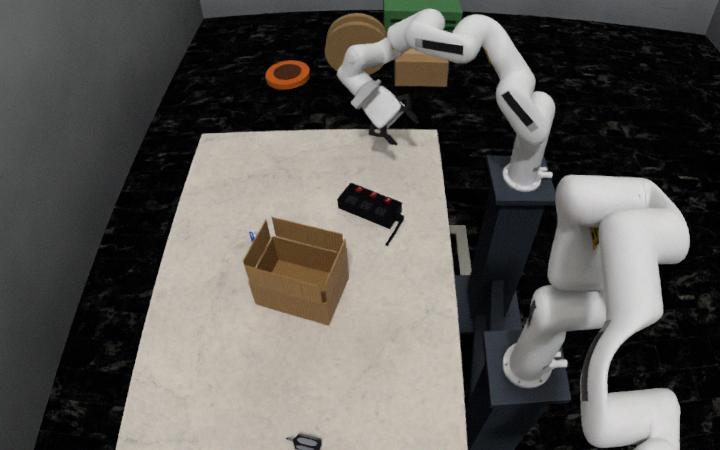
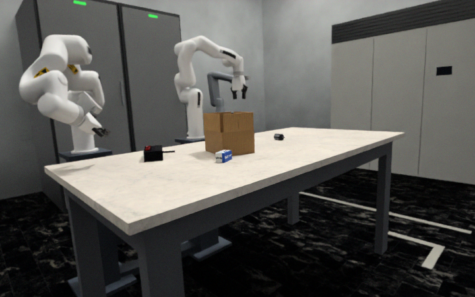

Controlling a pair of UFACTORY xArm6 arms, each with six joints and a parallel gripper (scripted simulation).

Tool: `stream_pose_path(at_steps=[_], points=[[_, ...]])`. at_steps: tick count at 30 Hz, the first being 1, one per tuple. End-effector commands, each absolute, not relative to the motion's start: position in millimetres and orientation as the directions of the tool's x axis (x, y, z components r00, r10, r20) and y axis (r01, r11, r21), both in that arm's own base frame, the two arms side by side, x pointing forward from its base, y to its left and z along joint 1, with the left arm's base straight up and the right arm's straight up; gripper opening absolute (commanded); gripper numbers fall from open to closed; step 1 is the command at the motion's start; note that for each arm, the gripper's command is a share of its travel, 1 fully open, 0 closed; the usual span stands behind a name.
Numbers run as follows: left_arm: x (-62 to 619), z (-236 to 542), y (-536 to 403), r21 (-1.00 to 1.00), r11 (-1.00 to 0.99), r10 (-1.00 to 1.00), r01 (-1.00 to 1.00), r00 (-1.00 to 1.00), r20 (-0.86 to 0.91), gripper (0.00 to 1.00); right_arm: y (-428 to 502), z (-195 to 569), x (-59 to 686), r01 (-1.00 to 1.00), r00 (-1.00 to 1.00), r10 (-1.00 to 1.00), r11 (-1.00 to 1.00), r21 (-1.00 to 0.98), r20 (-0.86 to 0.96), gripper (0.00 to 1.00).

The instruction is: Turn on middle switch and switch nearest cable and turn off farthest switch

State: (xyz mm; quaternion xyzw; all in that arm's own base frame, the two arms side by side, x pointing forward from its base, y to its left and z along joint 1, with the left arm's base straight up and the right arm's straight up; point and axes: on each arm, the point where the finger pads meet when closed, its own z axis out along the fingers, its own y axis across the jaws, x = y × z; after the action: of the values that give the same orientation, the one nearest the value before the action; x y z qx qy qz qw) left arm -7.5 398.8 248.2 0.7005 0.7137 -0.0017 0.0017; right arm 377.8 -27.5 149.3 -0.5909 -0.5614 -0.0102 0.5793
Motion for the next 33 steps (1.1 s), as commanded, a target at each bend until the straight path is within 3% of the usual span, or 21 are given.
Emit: stream_pose_path(at_steps=[1, 16, 33], points=[[-7.8, 250.0, 399.9, 0.0, 0.019, 1.0, 1.0, -0.019, 0.0, 1.0, -27.8, 150.7, 378.8, 0.679, 0.366, 0.654, 0.3, -0.671, 0.662, 1.0], [-7.8, 250.0, 399.9, 0.0, 0.019, 1.0, 1.0, -0.019, 0.0, 1.0, -2.4, 145.4, 417.0, 0.795, 0.149, 0.9, 0.138, -0.591, 0.41, 1.0], [-7.8, 250.0, 399.9, 0.0, 0.019, 1.0, 1.0, -0.019, 0.0, 1.0, 38.1, 181.7, 479.6, 0.953, -0.061, 0.99, 0.096, -0.286, 0.127, 1.0]])
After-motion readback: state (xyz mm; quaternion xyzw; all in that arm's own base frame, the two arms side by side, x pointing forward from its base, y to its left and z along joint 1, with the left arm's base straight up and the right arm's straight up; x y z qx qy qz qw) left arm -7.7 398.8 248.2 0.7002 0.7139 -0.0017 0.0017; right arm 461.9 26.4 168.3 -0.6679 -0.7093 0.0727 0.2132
